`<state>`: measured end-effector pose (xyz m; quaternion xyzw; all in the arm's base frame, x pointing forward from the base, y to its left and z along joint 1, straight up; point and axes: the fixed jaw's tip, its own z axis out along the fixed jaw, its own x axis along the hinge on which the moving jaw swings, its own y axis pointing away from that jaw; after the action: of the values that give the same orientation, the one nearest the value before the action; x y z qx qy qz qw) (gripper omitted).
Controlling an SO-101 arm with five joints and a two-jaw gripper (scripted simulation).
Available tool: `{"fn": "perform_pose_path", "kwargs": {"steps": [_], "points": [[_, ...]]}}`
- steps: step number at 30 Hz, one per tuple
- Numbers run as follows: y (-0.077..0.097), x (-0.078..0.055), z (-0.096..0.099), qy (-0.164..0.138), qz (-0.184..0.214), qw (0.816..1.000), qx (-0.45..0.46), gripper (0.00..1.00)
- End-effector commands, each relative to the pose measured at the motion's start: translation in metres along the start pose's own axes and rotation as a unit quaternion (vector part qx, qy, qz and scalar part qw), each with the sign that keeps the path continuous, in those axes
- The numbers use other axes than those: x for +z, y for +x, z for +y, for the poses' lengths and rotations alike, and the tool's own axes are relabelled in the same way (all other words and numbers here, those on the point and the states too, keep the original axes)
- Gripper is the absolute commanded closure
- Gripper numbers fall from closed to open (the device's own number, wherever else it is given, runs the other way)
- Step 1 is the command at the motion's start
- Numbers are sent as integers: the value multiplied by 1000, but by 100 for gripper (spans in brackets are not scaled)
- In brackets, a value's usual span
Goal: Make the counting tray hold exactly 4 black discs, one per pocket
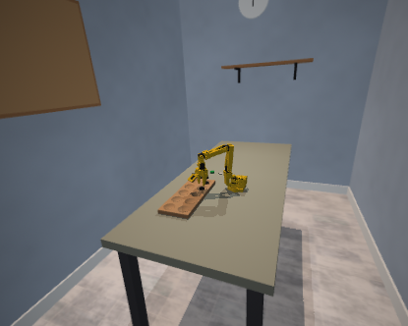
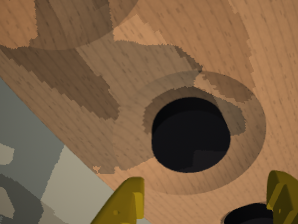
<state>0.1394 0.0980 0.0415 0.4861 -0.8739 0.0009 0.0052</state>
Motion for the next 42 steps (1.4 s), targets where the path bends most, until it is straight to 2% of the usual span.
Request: {"fn": "perform_pose_path", "kwargs": {"steps": [1,9,30,42], "points": [[-7,-17,-2,13,-30,999,0,76],[-6,-26,0,13,-30,999,0,76],[-5,-26,-3,13,-29,999,2,76],[0,-26,-18,15,-28,999,12,76]]}}
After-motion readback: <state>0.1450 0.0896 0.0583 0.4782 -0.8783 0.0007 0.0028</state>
